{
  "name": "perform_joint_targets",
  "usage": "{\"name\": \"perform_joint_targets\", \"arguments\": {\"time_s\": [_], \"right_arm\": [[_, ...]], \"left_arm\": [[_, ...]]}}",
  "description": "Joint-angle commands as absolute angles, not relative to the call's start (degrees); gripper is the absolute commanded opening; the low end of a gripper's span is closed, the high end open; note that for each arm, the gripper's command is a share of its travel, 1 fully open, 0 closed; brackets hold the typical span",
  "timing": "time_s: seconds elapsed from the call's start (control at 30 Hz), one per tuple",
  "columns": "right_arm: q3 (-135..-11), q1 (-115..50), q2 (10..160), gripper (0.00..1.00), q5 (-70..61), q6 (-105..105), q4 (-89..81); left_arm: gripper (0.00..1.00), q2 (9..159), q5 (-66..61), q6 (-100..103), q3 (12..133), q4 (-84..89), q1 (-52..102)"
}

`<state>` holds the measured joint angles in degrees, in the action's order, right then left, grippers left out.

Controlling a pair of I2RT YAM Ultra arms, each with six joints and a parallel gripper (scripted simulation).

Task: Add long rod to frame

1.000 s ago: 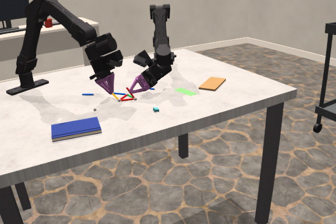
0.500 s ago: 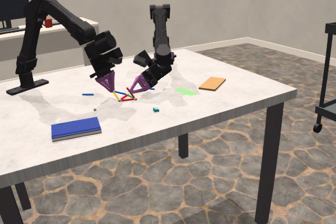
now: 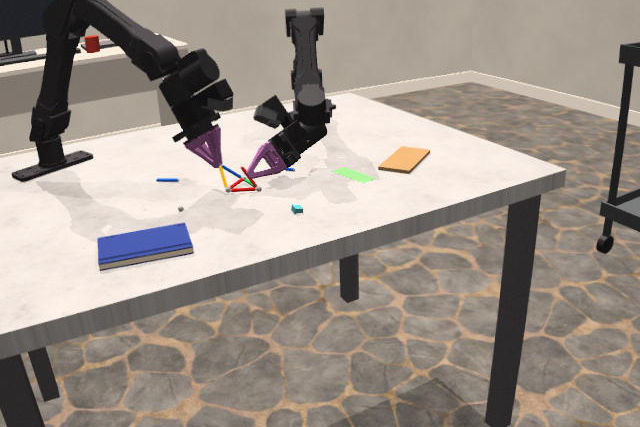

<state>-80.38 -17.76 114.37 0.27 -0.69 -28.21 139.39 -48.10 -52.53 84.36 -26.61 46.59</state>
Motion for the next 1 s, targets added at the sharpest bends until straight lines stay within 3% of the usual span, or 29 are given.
{"name": "perform_joint_targets", "arguments": {"time_s": [0.0, 0.43, 0.97], "right_arm": [[-81.89, -17.69, 112.97, 0.0, 0.6, -0.86, -25.92], [-93.63, -17.52, 120.34, 0.0, 0.32, -0.79, -35.54], [-94.62, -17.51, 120.76, 0.0, 0.48, -0.78, -34.48]], "left_arm": [[0.0, 138.98, -49.05, -52.59, 86.09, -26.53, 46.49], [0.0, 138.98, -49.04, -52.59, 86.09, -26.53, 46.49], [0.0, 138.98, -49.05, -52.59, 86.09, -26.53, 46.49]]}}
